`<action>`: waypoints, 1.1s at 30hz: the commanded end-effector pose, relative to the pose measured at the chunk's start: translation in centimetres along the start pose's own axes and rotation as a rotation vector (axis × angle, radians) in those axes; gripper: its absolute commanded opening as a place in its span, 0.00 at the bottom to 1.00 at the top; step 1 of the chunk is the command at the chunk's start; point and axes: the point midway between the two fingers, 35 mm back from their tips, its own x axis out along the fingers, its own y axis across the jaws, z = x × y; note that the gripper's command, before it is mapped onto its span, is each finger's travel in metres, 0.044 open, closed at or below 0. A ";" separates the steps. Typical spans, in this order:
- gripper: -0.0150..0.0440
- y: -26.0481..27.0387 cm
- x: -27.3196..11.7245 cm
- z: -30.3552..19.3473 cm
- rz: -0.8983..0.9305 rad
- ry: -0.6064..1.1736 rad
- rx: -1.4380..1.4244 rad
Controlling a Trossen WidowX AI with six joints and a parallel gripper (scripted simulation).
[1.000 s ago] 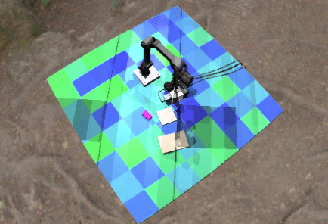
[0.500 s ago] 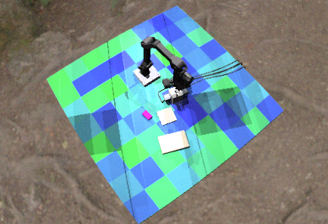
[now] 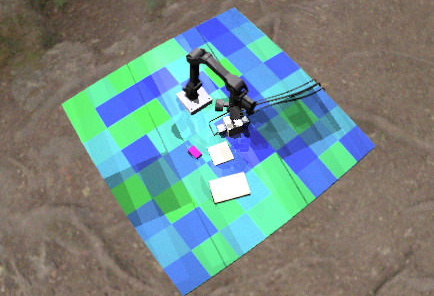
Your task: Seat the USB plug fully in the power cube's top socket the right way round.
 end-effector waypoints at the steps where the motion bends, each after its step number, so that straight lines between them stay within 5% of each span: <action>1: 0.25 0.0 0.0 0.0 0.000 0.000 0.086; 33: 0.25 0.0 0.0 0.0 0.000 0.000 0.924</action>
